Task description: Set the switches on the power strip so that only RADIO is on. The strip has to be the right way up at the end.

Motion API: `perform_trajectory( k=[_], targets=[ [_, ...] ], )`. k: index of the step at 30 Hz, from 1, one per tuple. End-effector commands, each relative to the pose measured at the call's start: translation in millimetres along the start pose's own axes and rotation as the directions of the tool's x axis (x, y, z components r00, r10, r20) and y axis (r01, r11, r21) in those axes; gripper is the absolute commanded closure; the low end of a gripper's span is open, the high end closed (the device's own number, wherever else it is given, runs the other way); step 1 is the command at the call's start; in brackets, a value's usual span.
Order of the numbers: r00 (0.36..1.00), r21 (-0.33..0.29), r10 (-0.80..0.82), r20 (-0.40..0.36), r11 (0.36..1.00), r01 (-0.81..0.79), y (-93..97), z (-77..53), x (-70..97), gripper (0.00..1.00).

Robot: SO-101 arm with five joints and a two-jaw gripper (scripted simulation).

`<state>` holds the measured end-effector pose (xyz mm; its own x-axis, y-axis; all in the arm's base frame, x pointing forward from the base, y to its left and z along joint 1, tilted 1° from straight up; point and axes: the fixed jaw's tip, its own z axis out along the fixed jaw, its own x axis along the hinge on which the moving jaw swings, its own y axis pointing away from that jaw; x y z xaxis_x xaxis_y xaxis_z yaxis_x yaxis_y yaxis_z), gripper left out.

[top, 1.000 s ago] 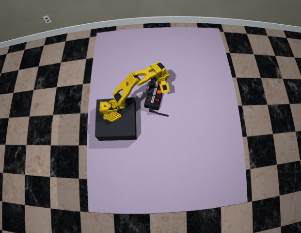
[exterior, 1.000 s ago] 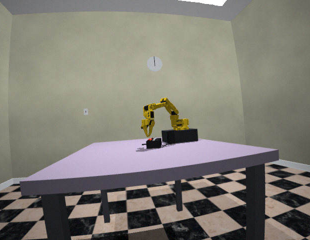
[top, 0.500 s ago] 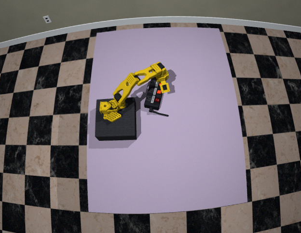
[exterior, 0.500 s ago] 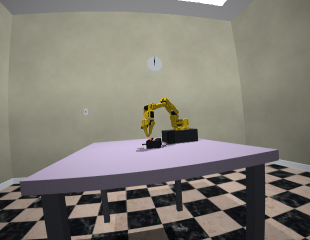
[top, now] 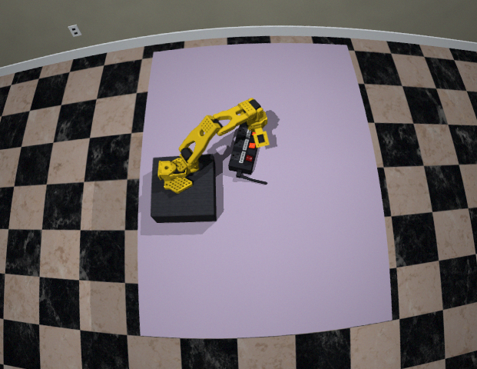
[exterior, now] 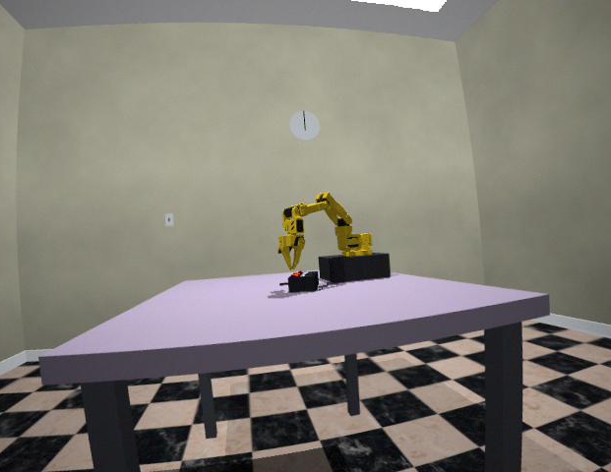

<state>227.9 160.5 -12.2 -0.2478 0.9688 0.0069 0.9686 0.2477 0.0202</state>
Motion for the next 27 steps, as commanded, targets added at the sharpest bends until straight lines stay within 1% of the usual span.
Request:
perform_trajectory(
  k=[1, 15, 27],
  targets=[
    [1.0, 0.008, -0.01, 0.002, 1.0, 0.01, -1.4, 3.7, 1.2, 1.0],
    [1.0, 0.008, -0.01, 0.002, 1.0, 0.01, -1.5, 8.7, 1.3, 1.0],
    [1.0, 0.008, -0.01, 0.002, 1.0, 0.01, -1.6, 9.5, 1.2, 1.0]
  ],
)
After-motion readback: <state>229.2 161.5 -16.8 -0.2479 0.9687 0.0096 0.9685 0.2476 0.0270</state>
